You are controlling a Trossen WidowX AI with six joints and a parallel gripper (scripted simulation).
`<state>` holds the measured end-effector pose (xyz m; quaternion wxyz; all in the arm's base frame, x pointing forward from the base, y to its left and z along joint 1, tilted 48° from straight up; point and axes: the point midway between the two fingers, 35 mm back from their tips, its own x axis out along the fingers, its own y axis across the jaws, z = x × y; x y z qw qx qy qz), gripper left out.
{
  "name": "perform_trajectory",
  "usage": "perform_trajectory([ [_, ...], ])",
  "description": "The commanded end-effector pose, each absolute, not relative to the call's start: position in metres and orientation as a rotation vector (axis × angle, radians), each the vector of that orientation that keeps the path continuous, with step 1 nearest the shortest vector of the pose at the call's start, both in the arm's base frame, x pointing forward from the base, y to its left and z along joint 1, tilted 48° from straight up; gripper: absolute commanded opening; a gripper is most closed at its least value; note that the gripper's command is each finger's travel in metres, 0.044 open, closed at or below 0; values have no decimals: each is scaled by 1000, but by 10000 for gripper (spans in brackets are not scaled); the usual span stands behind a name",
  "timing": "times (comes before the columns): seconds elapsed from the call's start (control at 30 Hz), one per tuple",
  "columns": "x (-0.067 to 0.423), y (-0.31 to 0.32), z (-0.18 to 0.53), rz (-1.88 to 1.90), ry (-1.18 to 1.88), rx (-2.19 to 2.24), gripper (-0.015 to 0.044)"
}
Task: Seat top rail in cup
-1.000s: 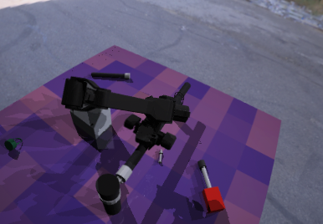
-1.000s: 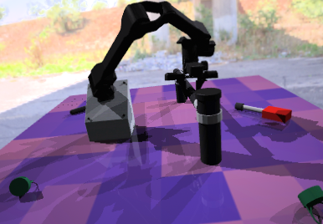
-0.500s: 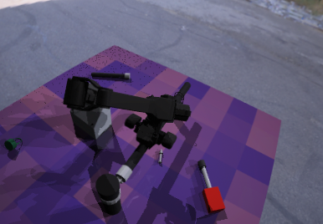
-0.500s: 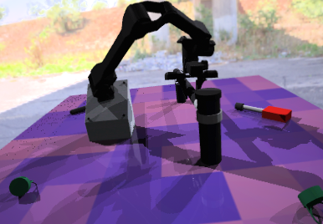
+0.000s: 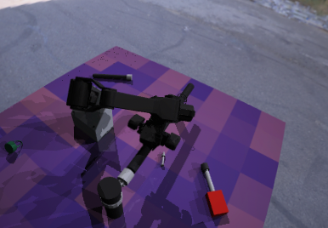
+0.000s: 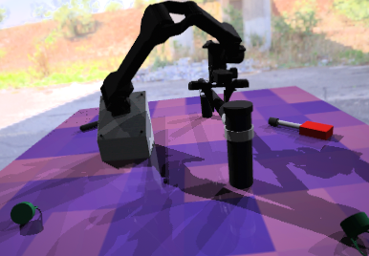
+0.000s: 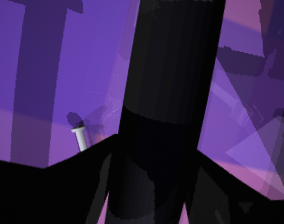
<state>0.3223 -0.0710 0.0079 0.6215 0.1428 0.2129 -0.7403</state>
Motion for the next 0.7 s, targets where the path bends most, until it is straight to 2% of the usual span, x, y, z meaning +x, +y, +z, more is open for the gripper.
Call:
perform_trajectory([
  [0.0,326,-66,8,-1691,482,343,0],
  [0.67,323,-81,19,-1702,489,327,0],
])
